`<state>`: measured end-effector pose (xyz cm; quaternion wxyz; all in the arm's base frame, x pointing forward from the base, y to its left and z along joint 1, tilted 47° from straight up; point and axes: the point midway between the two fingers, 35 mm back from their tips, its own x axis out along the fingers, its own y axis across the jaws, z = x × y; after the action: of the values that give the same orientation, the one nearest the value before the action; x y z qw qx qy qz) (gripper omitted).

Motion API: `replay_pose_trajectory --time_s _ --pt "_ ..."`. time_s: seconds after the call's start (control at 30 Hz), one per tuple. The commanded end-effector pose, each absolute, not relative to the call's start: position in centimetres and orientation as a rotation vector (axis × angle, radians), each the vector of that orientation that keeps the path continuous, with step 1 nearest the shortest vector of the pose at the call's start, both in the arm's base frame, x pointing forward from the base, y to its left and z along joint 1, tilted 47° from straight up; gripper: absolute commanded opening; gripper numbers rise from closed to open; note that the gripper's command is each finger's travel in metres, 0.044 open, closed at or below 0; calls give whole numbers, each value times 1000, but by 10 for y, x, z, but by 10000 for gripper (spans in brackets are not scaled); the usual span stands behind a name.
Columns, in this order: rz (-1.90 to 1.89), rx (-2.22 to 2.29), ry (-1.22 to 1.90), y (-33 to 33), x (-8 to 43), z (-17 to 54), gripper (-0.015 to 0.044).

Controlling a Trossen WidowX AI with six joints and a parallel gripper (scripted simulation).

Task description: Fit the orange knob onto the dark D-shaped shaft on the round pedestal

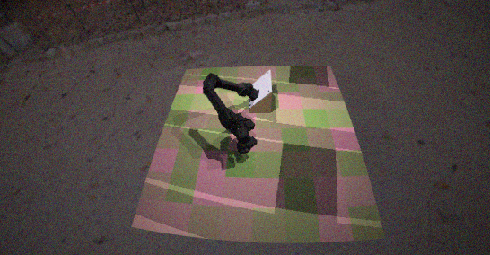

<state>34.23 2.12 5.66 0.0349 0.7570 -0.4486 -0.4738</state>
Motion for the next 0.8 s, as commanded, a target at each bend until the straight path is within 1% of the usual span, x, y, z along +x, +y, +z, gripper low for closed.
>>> replay_pose_trajectory --time_s 0.0,0.47,0.67,0.77 --pt "-1457 2325 -1372 21 343 56 0" --pt "-1460 2320 -1363 24 344 60 0" --pt "-1517 2202 -1168 25 346 62 0" --pt "-1519 2195 -1157 25 347 61 0"
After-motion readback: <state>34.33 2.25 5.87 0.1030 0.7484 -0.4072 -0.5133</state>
